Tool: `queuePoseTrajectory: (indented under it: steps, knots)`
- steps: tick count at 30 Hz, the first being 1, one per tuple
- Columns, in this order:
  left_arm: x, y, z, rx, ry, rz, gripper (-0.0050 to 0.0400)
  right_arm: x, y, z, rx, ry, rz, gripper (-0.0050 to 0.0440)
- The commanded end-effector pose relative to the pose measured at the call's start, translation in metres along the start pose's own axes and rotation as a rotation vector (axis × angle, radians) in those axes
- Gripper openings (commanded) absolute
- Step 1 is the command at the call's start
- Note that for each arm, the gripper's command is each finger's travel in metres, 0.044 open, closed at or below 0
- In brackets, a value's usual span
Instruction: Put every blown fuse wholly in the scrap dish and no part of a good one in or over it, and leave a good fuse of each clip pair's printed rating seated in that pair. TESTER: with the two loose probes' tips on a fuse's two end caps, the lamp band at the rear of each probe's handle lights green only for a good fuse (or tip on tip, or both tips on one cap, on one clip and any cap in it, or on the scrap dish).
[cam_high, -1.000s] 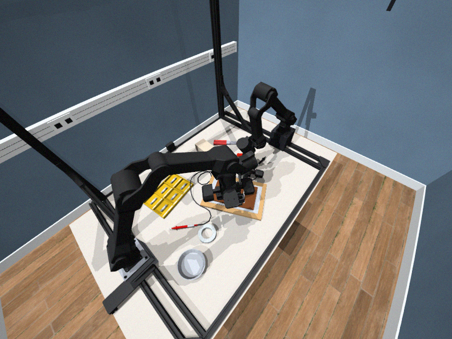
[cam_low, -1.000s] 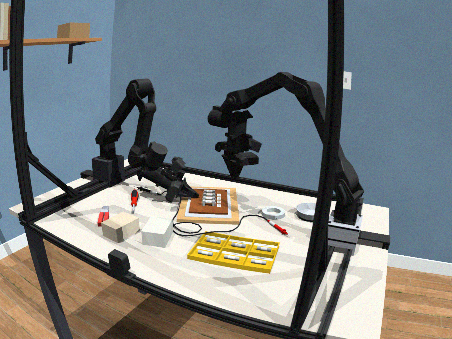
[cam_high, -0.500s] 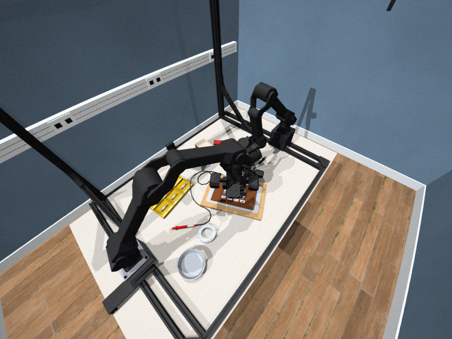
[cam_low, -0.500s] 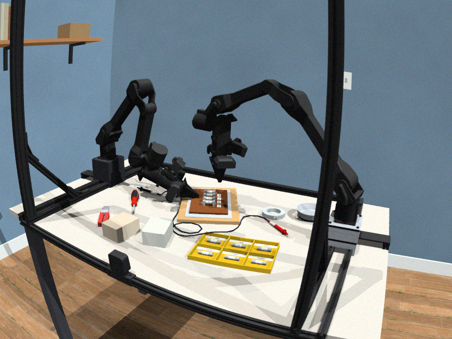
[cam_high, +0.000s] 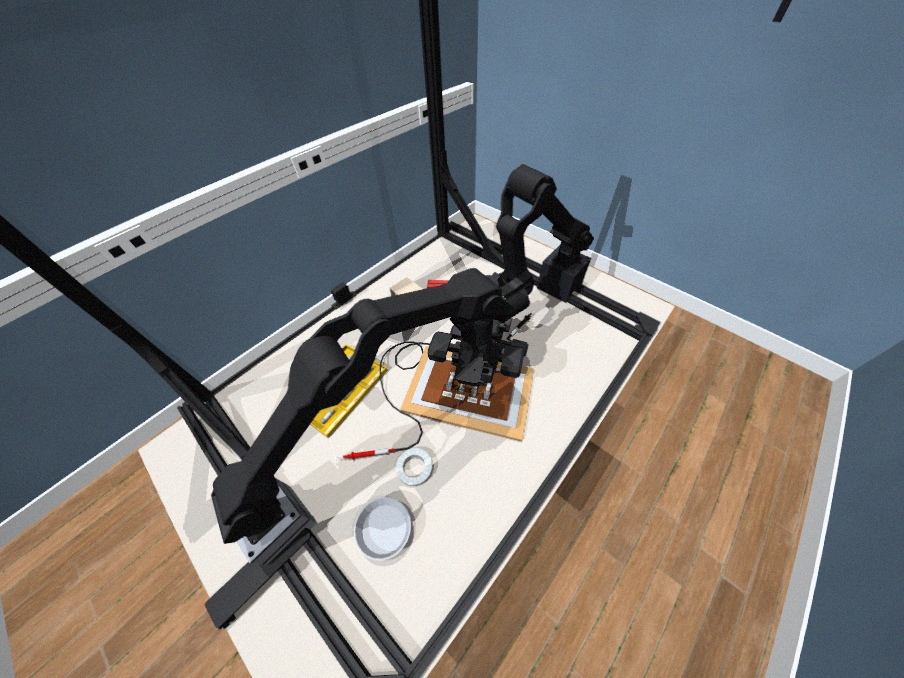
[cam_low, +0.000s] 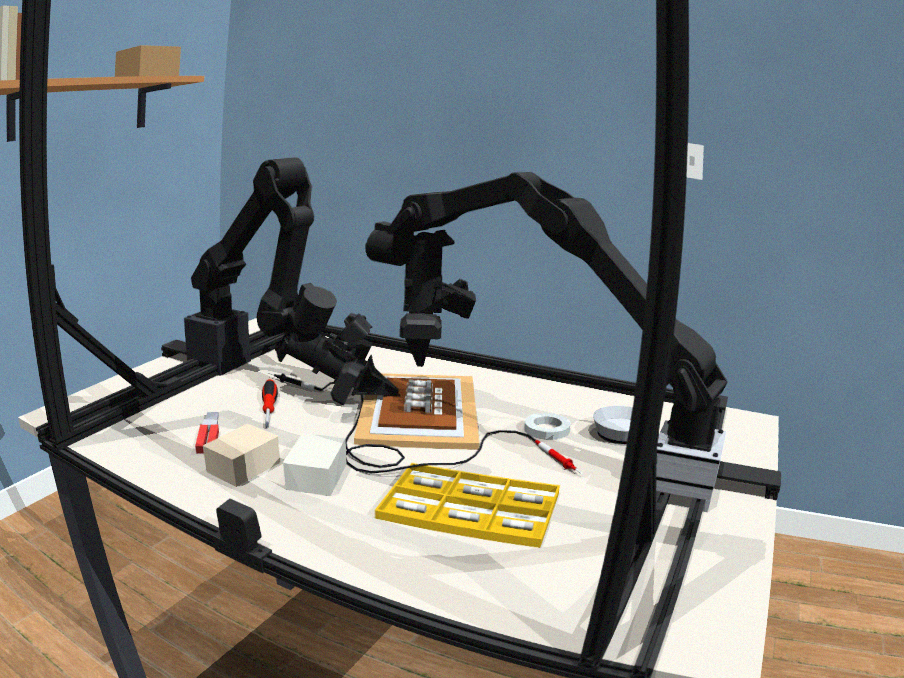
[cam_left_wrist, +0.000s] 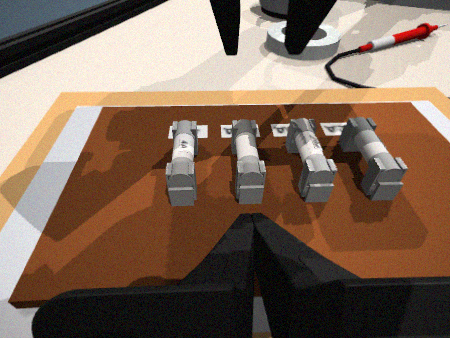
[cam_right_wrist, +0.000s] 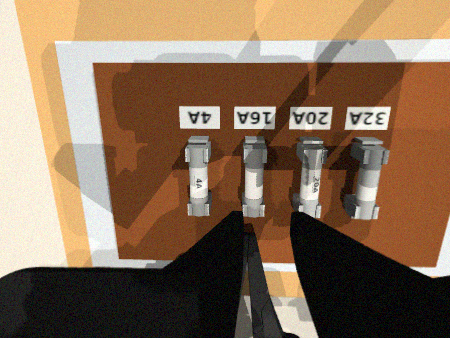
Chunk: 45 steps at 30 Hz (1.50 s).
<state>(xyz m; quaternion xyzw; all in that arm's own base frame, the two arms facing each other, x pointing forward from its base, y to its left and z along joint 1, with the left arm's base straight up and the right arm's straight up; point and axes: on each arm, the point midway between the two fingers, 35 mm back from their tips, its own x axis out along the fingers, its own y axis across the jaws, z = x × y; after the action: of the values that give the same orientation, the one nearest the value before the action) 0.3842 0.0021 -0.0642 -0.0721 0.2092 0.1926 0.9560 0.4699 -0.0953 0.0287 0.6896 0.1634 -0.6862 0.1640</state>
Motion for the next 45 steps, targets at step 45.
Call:
queuePoseTrajectory:
  steps: [45]
  knots:
    - [0.0, 0.025, -0.029, 0.043, 0.083, 0.057, -0.005, 0.034, 0.002, 0.0, 0.01, -0.003, 0.001, 0.009]
